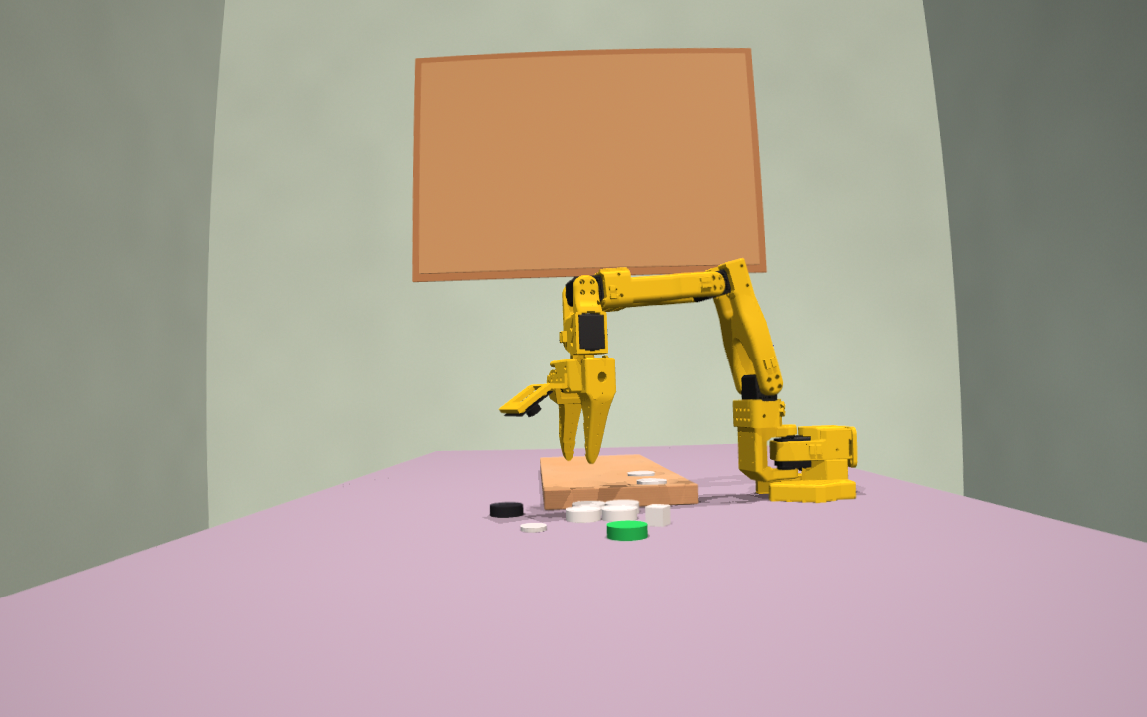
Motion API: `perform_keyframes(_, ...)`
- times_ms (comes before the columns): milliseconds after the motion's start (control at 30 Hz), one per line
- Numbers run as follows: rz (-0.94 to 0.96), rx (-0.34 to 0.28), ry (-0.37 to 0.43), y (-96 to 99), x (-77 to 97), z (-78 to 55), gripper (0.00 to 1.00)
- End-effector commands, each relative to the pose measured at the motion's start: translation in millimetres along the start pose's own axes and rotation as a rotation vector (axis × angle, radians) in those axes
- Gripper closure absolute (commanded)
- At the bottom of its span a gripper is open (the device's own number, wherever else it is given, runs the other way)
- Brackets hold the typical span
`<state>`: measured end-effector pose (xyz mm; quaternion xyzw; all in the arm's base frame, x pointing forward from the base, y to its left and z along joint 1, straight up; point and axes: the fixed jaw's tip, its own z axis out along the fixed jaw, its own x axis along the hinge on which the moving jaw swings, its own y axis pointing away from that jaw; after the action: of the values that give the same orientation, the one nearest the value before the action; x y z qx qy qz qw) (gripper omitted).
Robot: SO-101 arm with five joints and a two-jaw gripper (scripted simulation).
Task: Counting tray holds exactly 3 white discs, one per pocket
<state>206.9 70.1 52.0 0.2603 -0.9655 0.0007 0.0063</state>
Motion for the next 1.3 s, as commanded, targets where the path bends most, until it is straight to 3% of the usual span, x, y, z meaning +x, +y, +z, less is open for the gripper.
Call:
perform_keyframes(0, -0.072, 0.014, -0.066, 9.6, -11.5, -11.2, 0.73)
perform_keyframes(633, -0.235, 0.013, -0.067, 37.4, -21.7, -7.8, 0.73)
perform_keyframes(1267, -0.261, 0.013, -0.067, 42.0, -23.0, -7.2, 0.73)
